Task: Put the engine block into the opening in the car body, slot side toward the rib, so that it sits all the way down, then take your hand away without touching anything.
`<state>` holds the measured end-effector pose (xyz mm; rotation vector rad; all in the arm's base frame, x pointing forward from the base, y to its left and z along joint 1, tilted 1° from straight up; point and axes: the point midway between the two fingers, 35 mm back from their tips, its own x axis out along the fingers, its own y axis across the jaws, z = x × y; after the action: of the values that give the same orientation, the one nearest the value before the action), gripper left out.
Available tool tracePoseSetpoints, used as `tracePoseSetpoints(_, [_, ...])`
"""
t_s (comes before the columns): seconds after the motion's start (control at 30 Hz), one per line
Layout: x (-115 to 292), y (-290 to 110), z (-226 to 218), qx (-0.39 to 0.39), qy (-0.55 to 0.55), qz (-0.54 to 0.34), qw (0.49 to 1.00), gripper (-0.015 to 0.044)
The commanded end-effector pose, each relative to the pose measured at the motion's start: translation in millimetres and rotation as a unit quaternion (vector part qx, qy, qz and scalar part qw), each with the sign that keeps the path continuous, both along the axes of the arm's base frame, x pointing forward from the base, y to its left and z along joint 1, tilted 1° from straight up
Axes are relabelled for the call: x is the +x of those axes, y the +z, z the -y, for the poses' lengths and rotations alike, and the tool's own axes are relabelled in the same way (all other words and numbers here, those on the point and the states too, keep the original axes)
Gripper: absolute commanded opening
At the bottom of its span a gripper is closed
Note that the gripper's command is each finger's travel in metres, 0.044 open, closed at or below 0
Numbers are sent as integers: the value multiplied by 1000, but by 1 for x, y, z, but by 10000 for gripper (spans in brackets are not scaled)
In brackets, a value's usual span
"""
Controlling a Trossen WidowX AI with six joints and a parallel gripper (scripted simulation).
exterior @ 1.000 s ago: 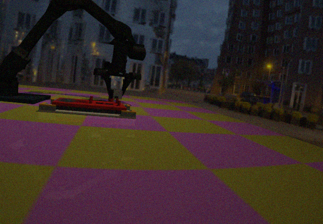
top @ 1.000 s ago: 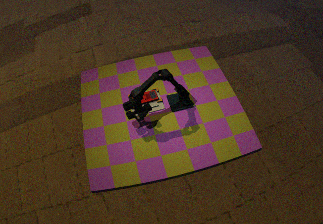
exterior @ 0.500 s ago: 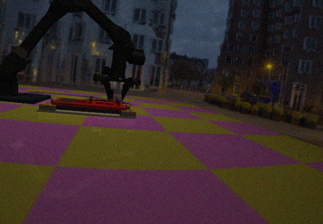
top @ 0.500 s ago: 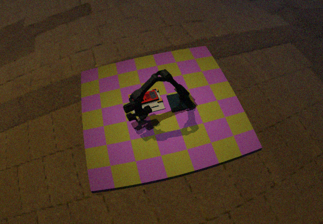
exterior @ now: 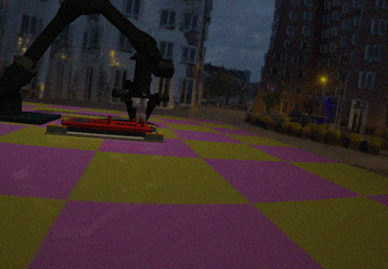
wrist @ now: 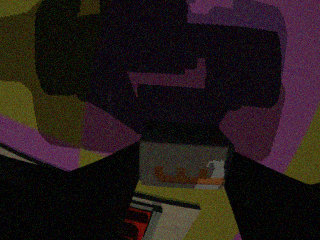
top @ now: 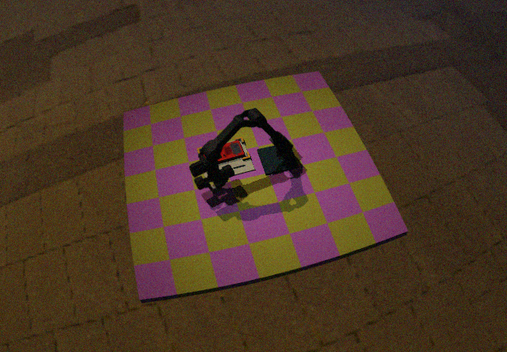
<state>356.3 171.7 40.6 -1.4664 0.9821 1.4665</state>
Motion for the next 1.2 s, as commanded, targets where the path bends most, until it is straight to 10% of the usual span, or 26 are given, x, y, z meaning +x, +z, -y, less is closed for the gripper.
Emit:
tracePoseSetpoints(0.0, [0,0,0,0,0,0,1000,263])
tracePoseSetpoints(0.23, [0,0,0,0,0,0,1000,440])
tracePoseSetpoints(1.17, [-1,41,0,-2,1,-4,1000,440])
